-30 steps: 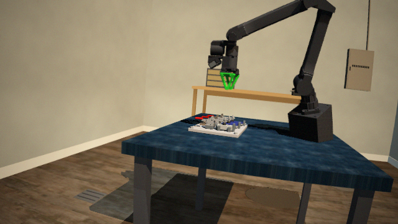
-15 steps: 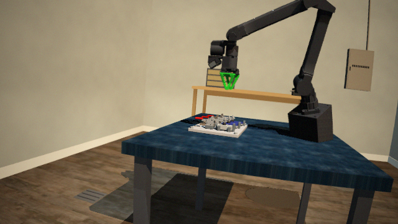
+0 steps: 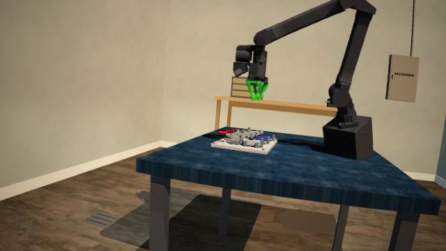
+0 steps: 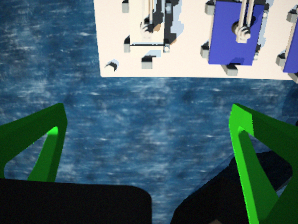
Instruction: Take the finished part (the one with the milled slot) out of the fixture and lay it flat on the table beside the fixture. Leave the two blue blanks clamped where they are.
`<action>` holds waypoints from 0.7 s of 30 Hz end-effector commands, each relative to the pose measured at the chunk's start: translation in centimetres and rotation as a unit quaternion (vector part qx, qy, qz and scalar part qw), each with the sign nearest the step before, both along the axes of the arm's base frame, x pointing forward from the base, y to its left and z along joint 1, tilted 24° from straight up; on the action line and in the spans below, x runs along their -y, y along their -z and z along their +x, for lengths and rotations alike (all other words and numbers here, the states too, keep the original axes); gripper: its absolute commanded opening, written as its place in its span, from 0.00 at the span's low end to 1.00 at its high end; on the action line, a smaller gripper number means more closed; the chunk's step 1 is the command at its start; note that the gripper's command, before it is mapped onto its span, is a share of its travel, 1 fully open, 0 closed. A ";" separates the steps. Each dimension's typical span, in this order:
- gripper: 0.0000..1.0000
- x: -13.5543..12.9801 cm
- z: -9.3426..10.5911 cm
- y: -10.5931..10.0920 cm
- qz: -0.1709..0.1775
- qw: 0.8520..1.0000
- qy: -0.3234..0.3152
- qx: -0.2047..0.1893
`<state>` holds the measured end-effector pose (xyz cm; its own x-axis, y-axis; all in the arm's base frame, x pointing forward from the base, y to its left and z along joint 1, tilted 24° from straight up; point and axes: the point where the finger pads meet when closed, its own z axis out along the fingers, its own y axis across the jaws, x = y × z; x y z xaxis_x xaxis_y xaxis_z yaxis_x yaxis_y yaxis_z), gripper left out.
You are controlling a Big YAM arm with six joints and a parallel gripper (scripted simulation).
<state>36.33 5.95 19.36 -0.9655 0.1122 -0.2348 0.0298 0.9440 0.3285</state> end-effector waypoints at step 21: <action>1.00 -0.4 0.3 -2.1 0.003 1.000 0.000 0.018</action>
<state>36.33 5.96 19.37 -0.9655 0.1120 -0.2349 0.0296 0.9440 0.3287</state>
